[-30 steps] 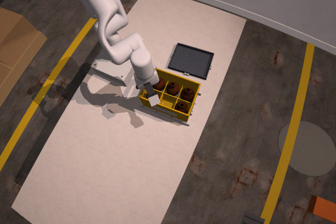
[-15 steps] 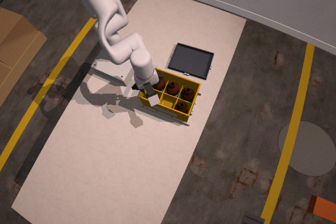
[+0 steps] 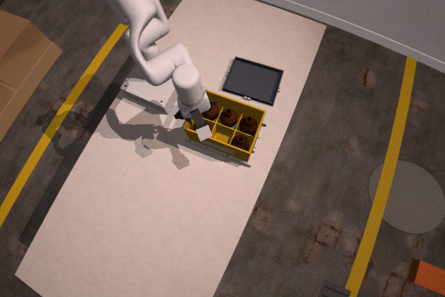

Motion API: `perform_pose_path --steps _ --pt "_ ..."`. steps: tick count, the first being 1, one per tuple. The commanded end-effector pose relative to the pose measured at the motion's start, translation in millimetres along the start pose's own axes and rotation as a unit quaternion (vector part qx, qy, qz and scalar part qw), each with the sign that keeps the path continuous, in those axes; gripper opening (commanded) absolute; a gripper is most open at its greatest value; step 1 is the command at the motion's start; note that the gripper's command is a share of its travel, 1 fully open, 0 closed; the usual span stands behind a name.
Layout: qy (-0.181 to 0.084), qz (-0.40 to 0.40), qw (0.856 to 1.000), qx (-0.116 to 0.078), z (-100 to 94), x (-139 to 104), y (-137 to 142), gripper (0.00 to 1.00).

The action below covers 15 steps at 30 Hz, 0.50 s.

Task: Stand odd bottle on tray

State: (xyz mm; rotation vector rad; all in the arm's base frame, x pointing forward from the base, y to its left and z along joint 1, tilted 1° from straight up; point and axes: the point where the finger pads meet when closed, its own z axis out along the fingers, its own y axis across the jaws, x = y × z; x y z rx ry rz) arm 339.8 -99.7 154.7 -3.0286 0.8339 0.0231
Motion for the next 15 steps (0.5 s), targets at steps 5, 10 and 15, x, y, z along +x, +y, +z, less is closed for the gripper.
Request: perform_pose_path --steps 5,10,15 --pt "0.002 0.000 1.000 0.000 -1.2 1.1 -0.3 0.65" --pt "0.002 0.000 1.000 0.000 -0.4 1.1 -0.2 0.65" --pt "0.002 0.000 1.000 0.000 0.8 1.1 -0.2 0.65"
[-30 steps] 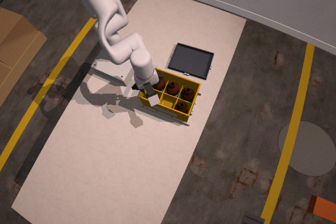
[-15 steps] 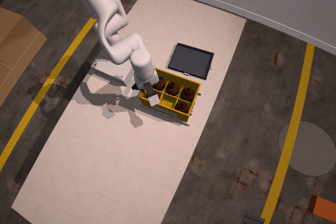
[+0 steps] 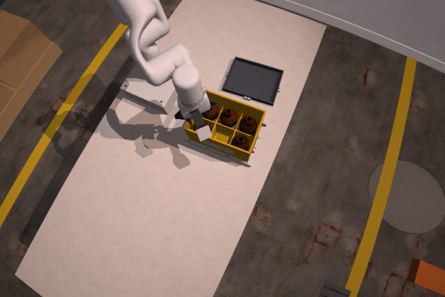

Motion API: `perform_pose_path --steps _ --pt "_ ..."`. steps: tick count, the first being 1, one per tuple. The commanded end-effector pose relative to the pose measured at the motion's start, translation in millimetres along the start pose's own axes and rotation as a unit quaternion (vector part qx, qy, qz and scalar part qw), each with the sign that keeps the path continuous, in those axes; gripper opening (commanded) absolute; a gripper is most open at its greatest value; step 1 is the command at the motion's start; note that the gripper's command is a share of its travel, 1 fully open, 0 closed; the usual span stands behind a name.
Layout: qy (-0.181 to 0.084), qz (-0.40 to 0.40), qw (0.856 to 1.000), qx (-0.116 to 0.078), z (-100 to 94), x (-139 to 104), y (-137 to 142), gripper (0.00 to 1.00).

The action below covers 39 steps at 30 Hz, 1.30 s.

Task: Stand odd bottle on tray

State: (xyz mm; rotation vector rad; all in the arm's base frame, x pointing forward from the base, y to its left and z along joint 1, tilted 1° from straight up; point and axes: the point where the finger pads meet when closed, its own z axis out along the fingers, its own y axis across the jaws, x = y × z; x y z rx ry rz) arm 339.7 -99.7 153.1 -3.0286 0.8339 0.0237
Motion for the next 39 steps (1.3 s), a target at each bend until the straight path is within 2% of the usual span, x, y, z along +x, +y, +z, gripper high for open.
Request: perform_pose_path --steps 1,39 --pt "0.002 0.000 1.000 0.000 -0.2 1 0 0.65" --pt "0.002 0.000 1.000 0.000 37.0 1 -1 0.65"
